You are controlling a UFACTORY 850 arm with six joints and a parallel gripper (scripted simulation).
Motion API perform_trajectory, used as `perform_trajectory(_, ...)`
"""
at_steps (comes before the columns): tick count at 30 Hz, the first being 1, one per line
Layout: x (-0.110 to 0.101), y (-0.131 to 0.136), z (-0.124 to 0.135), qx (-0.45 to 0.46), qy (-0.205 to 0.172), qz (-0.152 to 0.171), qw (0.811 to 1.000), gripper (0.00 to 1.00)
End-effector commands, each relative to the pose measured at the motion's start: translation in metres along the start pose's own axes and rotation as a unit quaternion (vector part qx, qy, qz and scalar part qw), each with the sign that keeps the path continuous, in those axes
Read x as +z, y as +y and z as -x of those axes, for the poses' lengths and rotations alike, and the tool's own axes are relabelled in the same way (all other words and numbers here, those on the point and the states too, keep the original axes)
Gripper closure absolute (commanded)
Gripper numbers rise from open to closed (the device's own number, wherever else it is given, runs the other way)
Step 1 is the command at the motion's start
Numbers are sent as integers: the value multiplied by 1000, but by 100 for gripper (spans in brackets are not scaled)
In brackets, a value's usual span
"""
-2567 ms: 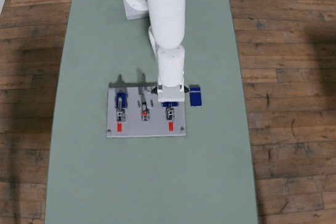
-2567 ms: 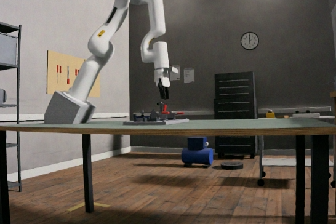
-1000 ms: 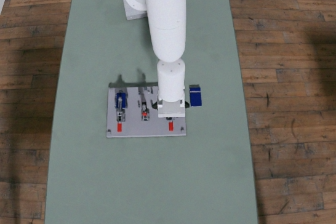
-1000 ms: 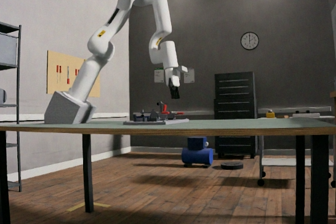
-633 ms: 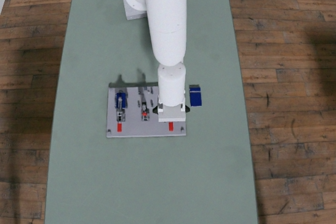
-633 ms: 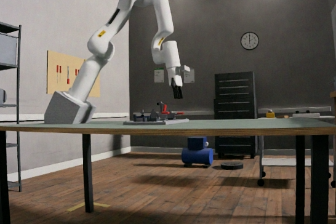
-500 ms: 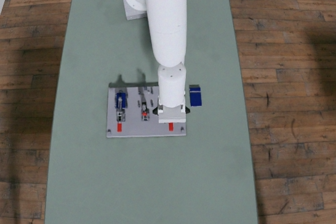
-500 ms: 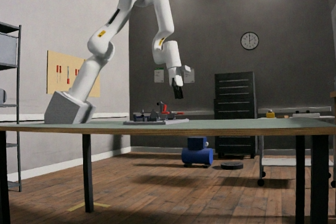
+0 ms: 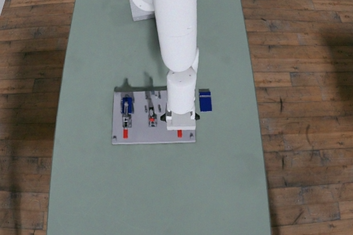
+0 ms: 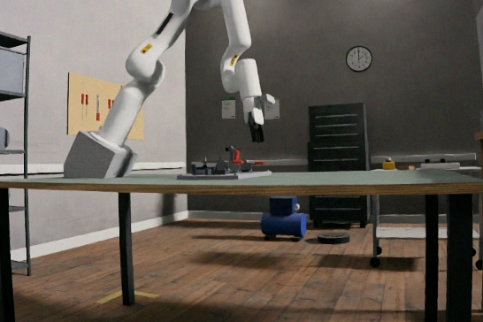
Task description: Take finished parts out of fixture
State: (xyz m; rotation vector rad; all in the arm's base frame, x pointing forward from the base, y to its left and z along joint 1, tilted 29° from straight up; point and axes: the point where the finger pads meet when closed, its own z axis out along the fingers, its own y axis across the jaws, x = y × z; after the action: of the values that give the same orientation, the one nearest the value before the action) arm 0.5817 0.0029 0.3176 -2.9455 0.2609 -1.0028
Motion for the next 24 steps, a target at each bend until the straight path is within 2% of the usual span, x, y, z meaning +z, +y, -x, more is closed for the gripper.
perform_trajectory(1,4,0,-1,-1,-33,-5,999,52)
perform_trajectory(24,45,-1,6,-1,-33,-5,999,52)
